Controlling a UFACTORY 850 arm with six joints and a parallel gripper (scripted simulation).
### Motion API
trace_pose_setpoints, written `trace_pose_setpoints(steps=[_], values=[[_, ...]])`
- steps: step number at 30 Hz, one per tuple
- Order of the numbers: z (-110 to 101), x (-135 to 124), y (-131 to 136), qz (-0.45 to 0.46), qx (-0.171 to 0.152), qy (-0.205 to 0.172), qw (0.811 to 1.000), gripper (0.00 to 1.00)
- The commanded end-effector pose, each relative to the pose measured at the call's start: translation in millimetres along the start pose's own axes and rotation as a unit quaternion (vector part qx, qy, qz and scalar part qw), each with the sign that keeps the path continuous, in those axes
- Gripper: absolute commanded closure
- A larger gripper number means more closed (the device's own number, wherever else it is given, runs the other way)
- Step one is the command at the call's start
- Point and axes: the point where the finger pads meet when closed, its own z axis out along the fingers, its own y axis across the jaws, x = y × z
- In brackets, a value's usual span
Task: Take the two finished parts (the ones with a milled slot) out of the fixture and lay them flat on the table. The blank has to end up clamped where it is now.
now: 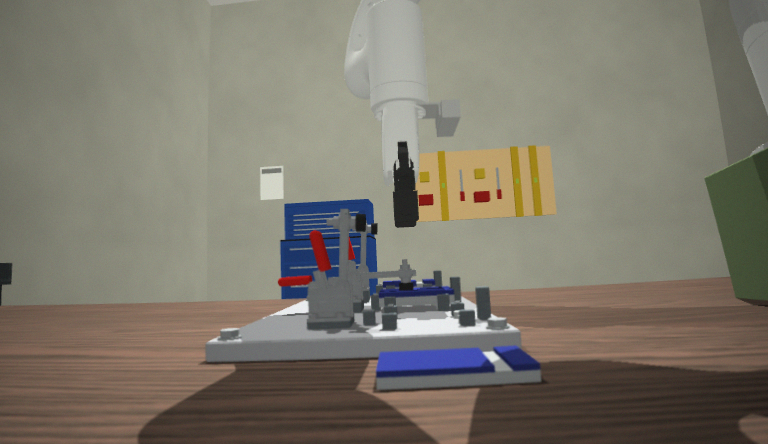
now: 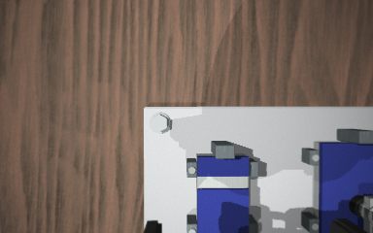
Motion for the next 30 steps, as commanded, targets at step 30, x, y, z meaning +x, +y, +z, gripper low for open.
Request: trace_pose_setpoints(steps=[30], values=[[48, -1, 0, 0.0, 0.0, -0.001, 1.0, 0.0]])
